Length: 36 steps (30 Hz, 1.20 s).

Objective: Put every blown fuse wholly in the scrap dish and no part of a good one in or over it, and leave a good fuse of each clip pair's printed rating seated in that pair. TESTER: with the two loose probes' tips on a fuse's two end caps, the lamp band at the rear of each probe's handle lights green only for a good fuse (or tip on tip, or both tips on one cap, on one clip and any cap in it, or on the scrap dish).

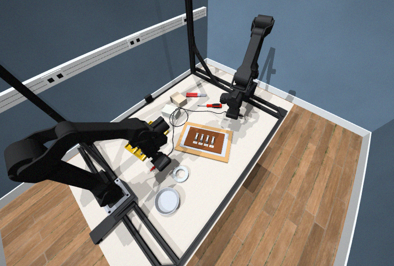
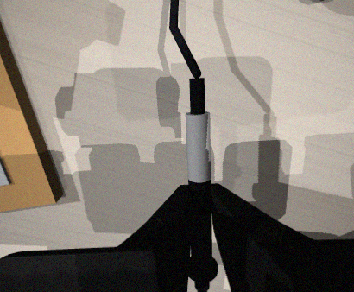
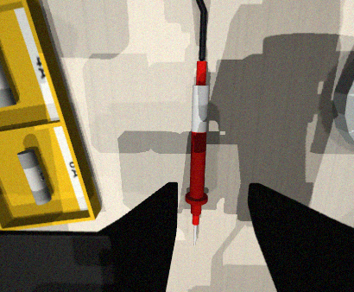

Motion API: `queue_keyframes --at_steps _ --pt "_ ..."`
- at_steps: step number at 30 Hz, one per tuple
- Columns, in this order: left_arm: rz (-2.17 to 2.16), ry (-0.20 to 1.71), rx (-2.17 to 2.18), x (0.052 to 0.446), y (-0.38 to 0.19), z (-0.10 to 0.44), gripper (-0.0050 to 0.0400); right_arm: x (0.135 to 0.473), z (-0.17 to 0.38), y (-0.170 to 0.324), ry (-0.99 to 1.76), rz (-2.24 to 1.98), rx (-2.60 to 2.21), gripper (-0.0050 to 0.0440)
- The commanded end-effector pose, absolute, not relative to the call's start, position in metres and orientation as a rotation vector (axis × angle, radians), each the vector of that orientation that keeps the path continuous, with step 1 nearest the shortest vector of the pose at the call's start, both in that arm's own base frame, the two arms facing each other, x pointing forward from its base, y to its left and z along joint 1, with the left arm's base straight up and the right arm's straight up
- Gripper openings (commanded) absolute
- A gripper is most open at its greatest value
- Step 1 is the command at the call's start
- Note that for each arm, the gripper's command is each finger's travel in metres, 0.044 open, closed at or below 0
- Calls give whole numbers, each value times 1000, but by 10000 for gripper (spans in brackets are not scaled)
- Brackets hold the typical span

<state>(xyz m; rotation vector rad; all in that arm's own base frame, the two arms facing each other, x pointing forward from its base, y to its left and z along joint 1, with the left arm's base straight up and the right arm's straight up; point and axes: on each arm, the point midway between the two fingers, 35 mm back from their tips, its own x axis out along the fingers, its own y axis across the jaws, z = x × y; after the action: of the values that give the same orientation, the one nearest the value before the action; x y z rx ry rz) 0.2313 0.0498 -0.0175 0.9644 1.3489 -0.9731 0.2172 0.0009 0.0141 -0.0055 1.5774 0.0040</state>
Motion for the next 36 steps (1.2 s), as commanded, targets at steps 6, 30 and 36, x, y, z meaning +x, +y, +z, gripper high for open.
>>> queue_keyframes --at_steps 6,30,36 --pt "-819 1394 838 232 42 -12 -50 222 19 1 1555 2 -2 154" --pt "-411 1515 423 226 18 -12 -50 222 19 1 1555 2 -2 154" --pt "-288 1536 296 224 11 -11 -50 222 19 1 1555 2 -2 154"
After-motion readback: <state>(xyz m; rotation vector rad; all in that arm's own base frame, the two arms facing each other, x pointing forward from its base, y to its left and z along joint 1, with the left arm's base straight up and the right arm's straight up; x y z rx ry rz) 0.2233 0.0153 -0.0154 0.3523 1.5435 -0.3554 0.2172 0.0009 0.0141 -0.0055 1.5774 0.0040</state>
